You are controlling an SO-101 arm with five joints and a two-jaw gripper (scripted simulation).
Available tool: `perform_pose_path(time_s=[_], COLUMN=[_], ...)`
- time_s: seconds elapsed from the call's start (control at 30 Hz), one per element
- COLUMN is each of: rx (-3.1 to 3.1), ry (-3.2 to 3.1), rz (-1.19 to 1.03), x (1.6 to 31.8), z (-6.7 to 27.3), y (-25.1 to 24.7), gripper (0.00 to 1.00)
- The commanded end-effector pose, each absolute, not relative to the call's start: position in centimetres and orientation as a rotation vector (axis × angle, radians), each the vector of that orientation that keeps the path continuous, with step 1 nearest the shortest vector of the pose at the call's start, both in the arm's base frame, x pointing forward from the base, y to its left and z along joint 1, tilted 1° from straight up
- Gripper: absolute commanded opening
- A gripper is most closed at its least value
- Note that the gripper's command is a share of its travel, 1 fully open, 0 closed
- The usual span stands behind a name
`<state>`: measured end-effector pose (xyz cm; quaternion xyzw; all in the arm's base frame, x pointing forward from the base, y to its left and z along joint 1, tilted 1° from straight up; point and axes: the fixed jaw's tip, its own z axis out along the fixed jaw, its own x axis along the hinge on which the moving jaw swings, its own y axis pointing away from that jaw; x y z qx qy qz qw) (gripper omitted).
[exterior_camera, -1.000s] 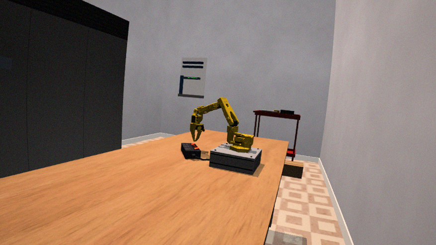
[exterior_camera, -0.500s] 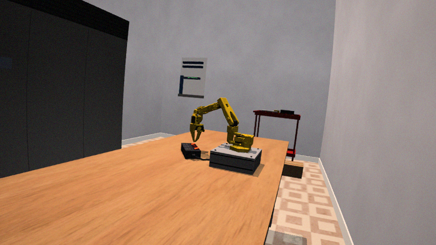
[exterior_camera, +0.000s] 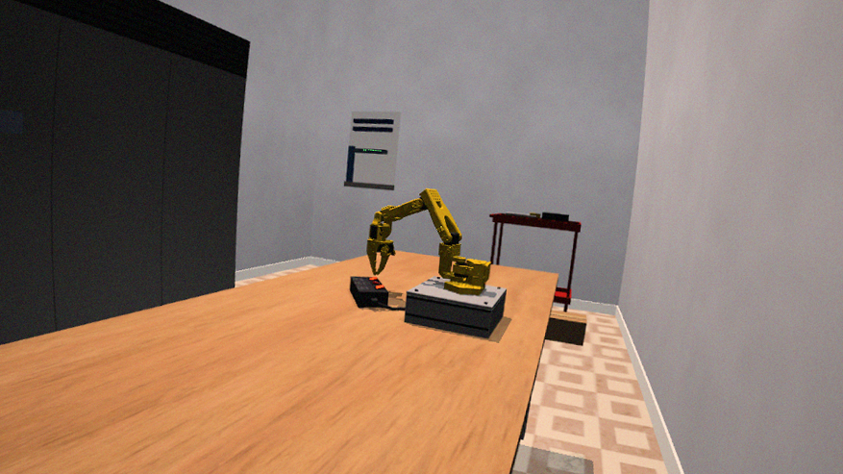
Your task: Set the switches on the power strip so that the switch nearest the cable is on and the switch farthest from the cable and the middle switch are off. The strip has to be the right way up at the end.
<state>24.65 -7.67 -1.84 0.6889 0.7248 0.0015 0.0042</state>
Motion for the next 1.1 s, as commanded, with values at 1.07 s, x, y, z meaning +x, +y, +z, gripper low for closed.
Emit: perform_pose_path(time_s=[1.07], rx=[2.173], ry=[2.286], rz=[-0.010], x=[23.9], z=[-3.6], y=[-7.6], gripper=[0.00])
